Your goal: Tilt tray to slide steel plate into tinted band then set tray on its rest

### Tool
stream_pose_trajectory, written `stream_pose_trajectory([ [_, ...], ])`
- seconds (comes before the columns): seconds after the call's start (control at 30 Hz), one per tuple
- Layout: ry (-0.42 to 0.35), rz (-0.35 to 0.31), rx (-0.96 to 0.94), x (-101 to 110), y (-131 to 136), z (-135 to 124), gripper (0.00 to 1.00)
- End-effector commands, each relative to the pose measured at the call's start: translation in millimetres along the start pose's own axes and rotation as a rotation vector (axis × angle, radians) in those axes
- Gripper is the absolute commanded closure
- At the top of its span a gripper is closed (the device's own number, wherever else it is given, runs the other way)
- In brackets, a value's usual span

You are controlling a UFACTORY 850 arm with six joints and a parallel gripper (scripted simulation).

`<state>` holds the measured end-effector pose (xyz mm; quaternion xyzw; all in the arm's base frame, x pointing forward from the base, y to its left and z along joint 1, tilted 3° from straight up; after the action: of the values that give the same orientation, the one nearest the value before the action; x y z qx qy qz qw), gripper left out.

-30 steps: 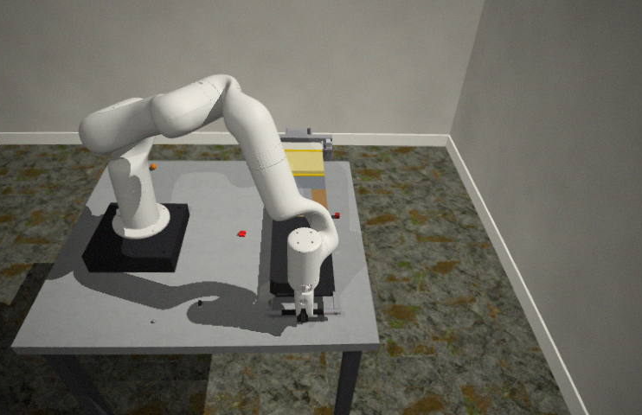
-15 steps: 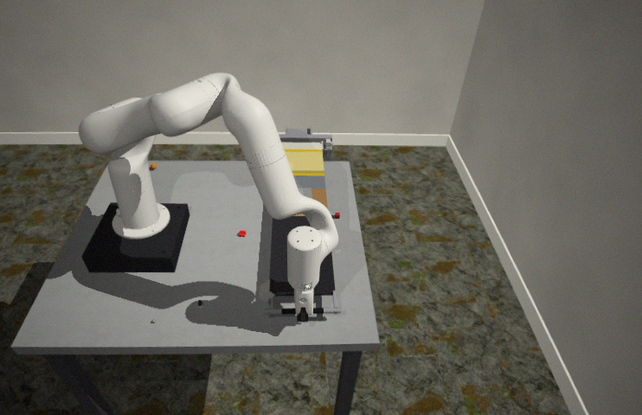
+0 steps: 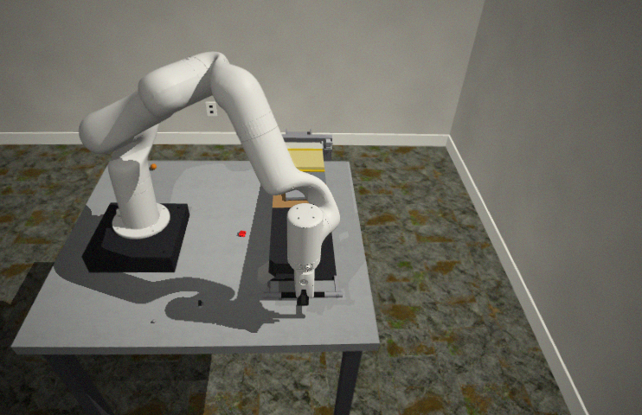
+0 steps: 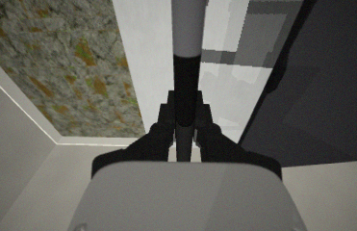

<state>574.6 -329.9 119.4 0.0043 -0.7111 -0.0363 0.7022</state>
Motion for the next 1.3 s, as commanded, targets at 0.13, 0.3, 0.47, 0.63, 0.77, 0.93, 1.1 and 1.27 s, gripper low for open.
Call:
stream_pose_trajectory([
  [0.13,-0.003,0.001,0.000,48.0,5.1,-0.1,1.00],
  [0.3,-0.003,0.001,0.000,73.8,9.2,0.5,1.00],
  [0.47,-0.003,0.001,0.000,89.3,12.0,0.9,1.00],
  [0.63,-0.003,0.001,0.000,97.2,13.6,1.1,1.00],
  [0.77,-0.003,0.001,0.000,99.7,14.1,1.2,1.00],
  [0.93,-0.003,0.001,0.000,102.9,14.7,1.3,1.00],
  [1.1,-0.003,0.001,0.000,117.2,17.8,1.7,1.00],
  [1.27,-0.003,0.001,0.000,167.7,30.7,3.4,1.00],
])
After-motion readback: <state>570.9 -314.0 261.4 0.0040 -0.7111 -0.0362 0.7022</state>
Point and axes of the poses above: the point where the finger pads meet when closed, its own x axis back along the fingers, its own y axis across the jaws, z = x × y, the point moved 8 cm from there along x, back along the fingers, and after that the axes turned 7 degrees about -x, right-handed, at the moved point
